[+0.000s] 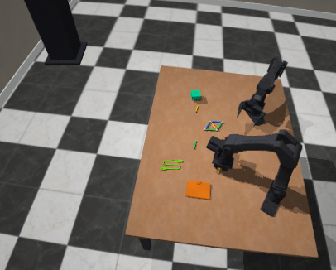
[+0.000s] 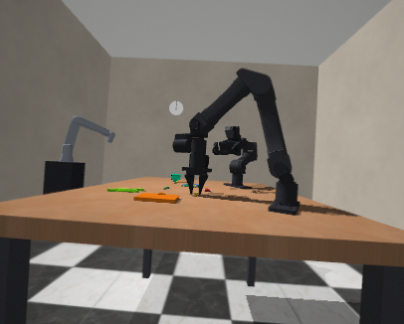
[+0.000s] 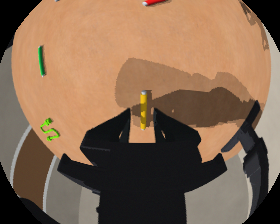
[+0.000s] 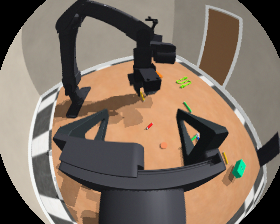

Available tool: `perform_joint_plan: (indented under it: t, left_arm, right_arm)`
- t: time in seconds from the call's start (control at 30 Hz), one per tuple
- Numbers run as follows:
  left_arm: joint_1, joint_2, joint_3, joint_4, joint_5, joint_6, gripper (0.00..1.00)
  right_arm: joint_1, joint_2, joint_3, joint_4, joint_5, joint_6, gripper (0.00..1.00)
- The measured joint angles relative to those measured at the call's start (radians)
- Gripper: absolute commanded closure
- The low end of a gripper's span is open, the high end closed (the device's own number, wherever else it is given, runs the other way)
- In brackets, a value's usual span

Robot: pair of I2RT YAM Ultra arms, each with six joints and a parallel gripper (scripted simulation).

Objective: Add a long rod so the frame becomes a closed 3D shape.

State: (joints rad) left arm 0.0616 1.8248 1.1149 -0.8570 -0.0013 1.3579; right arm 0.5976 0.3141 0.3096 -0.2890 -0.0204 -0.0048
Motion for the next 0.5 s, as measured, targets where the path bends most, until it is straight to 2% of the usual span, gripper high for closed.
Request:
perform_joint_plan:
  t: [0.4,0.43,0.5]
  left_arm:
    - [0.0,0.0,0.0,0.005,0.0,0.002,0.69]
    - [0.0,0.0,0.0,0.005,0.0,0.002,0.78]
    - [0.0,0.0,0.0,0.004,0.0,0.003,0.78]
  right_arm:
    - [0.0,0.0,0.0,0.0,0.0,0.0,0.0]
    - [0.0,0.0,0.0,0.0,0.0,0.0,0.0]
    - [0.0,0.0,0.0,0.0,0.0,0.0,0.0]
